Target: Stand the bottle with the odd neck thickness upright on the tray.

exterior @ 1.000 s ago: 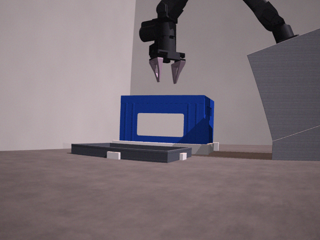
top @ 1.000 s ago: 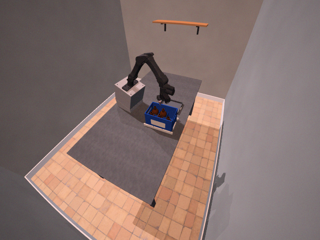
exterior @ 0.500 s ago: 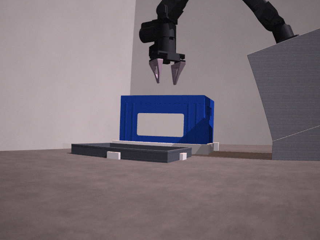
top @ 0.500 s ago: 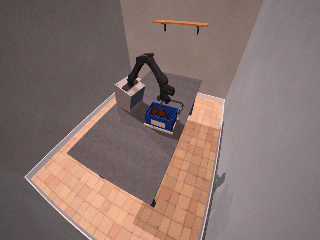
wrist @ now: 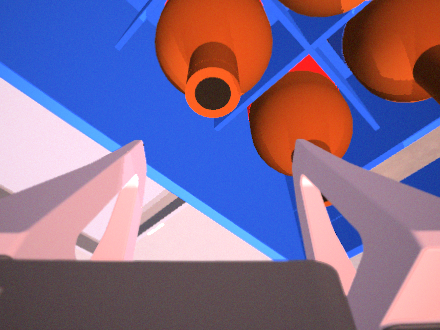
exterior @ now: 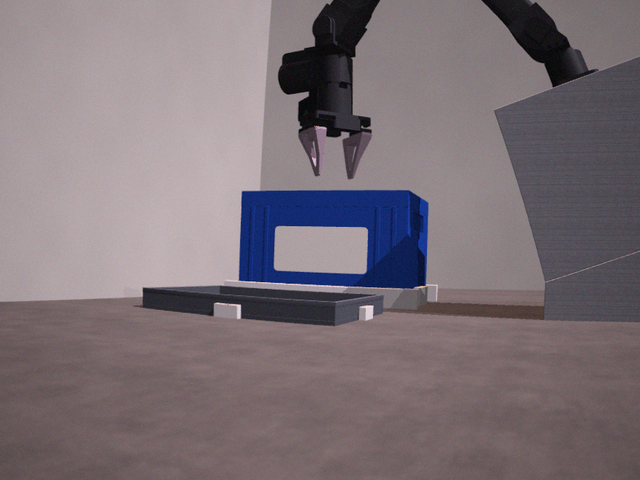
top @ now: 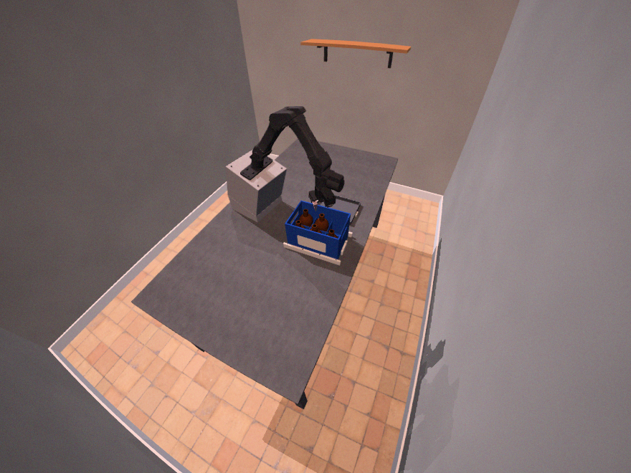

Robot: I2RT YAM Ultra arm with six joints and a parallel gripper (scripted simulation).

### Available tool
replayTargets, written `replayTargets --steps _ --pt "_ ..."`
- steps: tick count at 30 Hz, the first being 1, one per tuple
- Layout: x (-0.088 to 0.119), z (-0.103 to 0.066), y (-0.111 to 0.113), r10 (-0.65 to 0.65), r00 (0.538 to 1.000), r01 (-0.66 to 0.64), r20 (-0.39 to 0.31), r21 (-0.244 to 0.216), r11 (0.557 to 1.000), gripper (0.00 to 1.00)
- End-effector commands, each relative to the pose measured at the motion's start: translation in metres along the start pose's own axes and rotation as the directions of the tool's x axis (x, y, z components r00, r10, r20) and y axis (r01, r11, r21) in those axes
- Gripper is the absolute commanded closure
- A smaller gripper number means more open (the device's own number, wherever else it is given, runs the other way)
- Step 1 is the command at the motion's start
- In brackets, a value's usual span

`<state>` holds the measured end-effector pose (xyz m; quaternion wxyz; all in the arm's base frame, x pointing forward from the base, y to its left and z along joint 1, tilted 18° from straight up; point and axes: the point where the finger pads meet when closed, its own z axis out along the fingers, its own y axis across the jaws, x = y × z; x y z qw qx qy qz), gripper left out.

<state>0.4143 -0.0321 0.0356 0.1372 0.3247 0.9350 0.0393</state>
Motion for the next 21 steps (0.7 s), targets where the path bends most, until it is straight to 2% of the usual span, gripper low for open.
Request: replayTargets --steps 1,4,7,11,13,14,16,21 --pt "-0.012 0.003 0.006 -0.003 0.999 0.004 0.04 -0.013 1.0 0.39" --pt "-0.007 0.01 0.003 -0.003 1.0 0.003 0.025 -0.004 1.0 0.39" --pt "-0.009 0.006 0.004 -0.003 0.999 0.004 0.041 -0.014 1.0 0.39" --pt "-0.006 0.018 0.003 -0.003 1.0 0.004 0.024 -0.003 1.0 0.39" --pt "-0.006 0.018 0.003 -0.003 1.0 0.004 0.024 -0.003 1.0 0.39" --pt "-0.011 0.006 0.006 -0.003 0.999 0.004 0.051 -0.021 1.0 0.39" --pt "-0.016 0.005 0.01 -0.003 0.998 0.005 0.064 -0.03 1.0 0.39" --pt "-0.008 0.022 0.004 -0.004 1.0 0.004 0.028 -0.006 1.0 0.39"
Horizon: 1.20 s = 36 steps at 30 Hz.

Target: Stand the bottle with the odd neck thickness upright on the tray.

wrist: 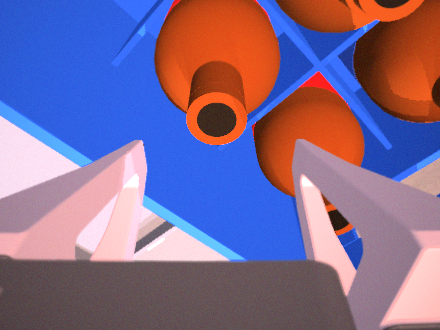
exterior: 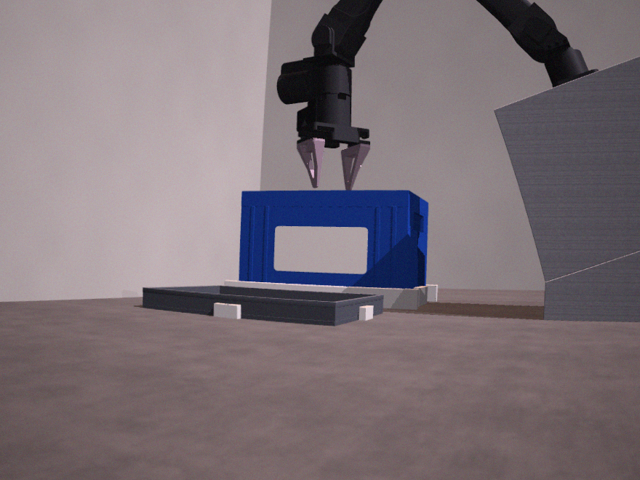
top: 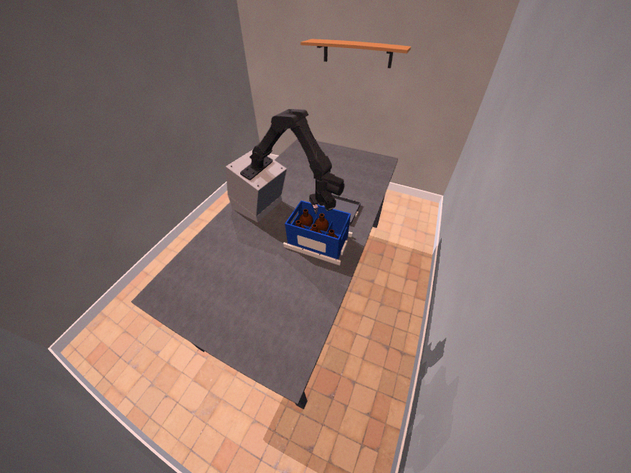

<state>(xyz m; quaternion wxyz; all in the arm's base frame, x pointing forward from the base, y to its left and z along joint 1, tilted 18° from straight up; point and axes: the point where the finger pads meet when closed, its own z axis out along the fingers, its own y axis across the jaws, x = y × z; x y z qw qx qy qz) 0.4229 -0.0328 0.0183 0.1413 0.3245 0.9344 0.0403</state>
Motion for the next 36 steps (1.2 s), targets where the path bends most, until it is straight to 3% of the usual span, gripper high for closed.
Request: replayTargets --steps 1,3,36 --pt "-0.0057 0.0016 0.0026 -0.004 1.0 0.004 0.025 -0.004 1.0 0.39" --pt "-0.0089 -0.0053 0.0048 -0.003 0.999 0.004 0.042 -0.015 1.0 0.39" --pt "-0.0075 -0.0027 0.0039 -0.003 0.999 0.004 0.036 -0.012 1.0 0.39"
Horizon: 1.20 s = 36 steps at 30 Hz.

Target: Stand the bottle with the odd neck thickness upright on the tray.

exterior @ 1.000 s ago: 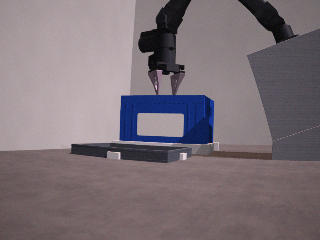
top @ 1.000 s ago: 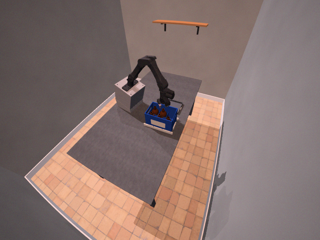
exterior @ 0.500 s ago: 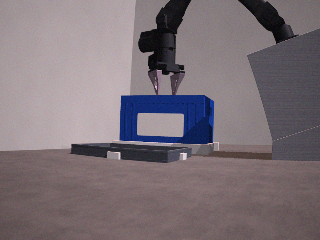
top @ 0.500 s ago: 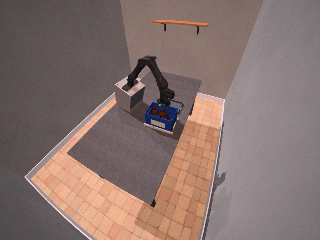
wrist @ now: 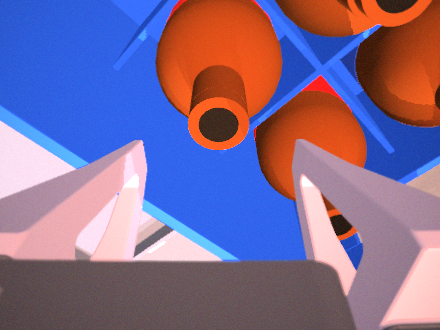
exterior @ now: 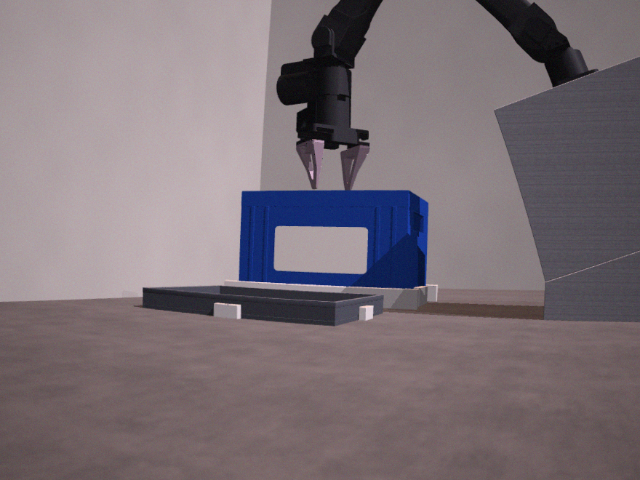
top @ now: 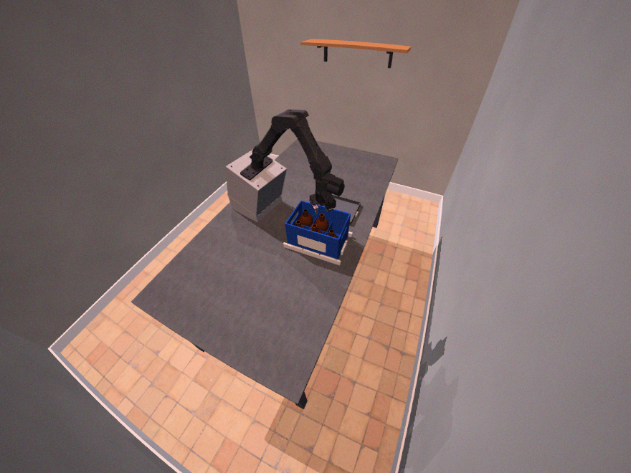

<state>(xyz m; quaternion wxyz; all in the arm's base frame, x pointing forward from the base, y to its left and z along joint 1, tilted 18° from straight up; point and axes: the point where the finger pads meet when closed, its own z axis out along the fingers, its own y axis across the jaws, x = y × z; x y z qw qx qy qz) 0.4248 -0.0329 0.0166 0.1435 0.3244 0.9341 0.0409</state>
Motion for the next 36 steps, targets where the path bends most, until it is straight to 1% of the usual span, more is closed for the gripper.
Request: replayTargets --steps 1,12,17,20,22,24,25,36 --pt "-0.006 -0.005 0.003 -0.004 0.999 0.004 0.033 -0.009 1.0 0.39" --pt "-0.007 -0.005 0.003 -0.003 0.999 0.004 0.033 -0.009 1.0 0.39" --pt "-0.015 -0.006 0.007 -0.002 0.999 0.003 0.045 -0.016 1.0 0.39" --pt "-0.015 -0.003 0.005 -0.001 0.999 0.002 0.04 -0.012 1.0 0.39" --pt "-0.016 -0.007 0.006 0.0 0.999 0.001 0.045 -0.015 1.0 0.39" --pt "-0.016 -0.007 0.006 0.0 0.999 0.001 0.045 -0.015 1.0 0.39" --pt "-0.018 -0.011 0.007 0.001 0.999 0.001 0.053 -0.02 1.0 0.39" --pt "-0.018 -0.011 0.007 0.001 0.999 0.0 0.053 -0.02 1.0 0.39"
